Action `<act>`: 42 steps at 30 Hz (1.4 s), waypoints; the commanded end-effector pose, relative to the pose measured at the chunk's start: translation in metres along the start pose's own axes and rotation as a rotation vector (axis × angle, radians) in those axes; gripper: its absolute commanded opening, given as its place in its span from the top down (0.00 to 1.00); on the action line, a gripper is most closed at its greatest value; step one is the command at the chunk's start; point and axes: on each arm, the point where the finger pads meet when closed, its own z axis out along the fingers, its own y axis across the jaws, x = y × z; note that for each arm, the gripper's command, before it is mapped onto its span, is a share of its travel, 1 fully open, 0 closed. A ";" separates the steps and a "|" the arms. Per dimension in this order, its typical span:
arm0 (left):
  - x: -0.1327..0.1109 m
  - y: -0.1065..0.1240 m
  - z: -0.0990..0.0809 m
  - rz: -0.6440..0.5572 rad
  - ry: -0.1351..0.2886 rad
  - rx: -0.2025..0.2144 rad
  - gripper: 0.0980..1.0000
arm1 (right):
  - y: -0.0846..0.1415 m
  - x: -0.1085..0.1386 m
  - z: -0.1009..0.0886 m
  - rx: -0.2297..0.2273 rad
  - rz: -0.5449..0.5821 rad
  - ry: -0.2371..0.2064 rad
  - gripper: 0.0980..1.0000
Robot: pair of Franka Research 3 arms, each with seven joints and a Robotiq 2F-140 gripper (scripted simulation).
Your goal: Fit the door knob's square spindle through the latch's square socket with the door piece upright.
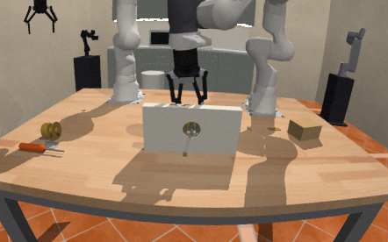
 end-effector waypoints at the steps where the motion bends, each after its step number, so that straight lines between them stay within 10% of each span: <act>1: 0.003 0.000 -0.003 0.005 0.006 -0.001 0.64 | 0.002 0.001 0.000 -0.003 -0.004 0.001 0.00; 42: 0.013 0.000 -0.004 0.005 0.006 -0.001 0.64 | 0.002 0.001 0.000 -0.003 -0.004 0.001 0.00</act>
